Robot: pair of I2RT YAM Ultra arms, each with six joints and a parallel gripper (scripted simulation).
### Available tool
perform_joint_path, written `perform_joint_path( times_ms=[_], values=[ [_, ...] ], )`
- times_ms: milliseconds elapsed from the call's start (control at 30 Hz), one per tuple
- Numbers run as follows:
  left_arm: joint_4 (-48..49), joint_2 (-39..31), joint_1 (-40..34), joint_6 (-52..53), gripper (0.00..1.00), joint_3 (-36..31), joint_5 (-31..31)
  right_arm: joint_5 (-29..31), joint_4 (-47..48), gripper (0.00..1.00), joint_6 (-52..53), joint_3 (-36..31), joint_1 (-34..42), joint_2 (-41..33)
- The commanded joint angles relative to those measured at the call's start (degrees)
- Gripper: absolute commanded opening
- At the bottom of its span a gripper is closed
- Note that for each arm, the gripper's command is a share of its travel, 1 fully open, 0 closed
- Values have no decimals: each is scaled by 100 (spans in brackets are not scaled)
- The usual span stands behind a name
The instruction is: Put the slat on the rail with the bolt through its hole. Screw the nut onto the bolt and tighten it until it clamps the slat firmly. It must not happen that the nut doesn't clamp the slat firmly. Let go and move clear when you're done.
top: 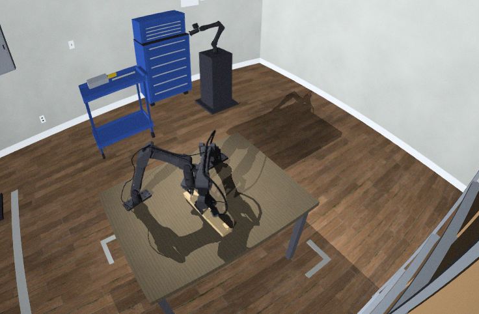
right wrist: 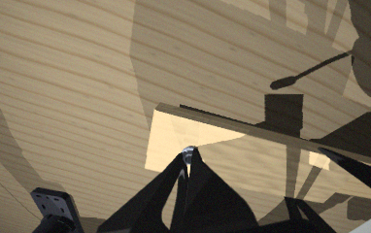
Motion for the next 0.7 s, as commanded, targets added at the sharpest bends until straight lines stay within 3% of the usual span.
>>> perform_joint_path(
  times_ms=[0,667],
  values=[
    [-6,-54,-1,-1,72,38,6,1,96,12,-1,9,-2,-17],
    [-6,-54,-1,-1,72,38,6,-2,134,12,-2,-18,-4,4]
  ],
)
